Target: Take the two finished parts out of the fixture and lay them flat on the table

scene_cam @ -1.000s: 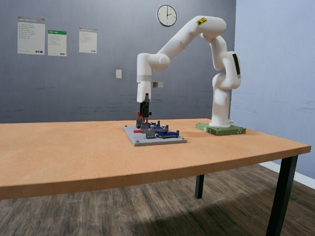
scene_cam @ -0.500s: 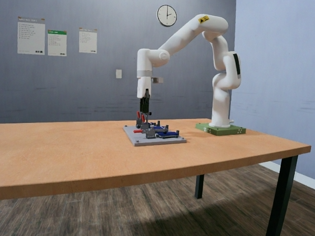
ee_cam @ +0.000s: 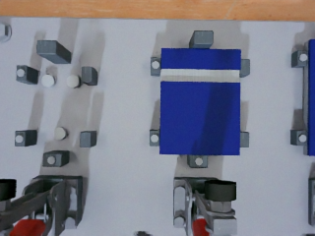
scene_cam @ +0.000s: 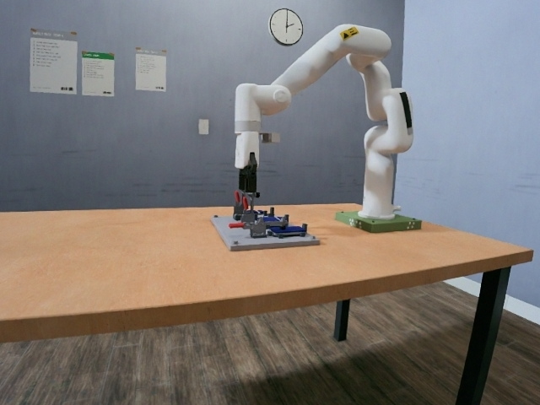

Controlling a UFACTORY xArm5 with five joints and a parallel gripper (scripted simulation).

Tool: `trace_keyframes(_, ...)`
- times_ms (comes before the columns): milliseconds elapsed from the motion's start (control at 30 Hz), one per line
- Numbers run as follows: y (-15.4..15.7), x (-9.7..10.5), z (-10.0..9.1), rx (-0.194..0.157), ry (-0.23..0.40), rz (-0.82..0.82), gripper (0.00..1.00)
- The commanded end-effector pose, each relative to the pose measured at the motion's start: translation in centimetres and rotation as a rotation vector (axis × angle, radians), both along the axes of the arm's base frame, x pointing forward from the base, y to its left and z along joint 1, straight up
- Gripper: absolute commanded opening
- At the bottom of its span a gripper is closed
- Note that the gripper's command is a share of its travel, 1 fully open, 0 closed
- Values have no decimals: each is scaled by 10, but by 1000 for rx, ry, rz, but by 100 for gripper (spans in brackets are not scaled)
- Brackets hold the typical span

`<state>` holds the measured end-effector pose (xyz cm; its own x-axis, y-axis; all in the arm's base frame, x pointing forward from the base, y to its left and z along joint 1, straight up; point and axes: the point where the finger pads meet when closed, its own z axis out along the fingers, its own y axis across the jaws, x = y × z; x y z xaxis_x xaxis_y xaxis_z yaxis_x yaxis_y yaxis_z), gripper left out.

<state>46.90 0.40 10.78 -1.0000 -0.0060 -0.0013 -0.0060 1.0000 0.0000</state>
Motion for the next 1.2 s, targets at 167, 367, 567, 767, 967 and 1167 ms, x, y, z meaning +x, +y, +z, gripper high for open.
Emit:
trace_keyframes(167, 0, 1, -2, 0, -4, 0, 100)
trace_keyframes(367, 0, 1, -4, 0, -4, 0, 100)
trace_keyframes(567, 0, 1, -6, 0, -4, 0, 100)
trace_keyframes(767, 0, 1, -7, 0, -4, 0, 100)
trace_keyframes(967, 0, -1, -7, 0, -4, 0, 100)
trace_keyframes(1167, 0, -11, -7, 0, -4, 0, 100)
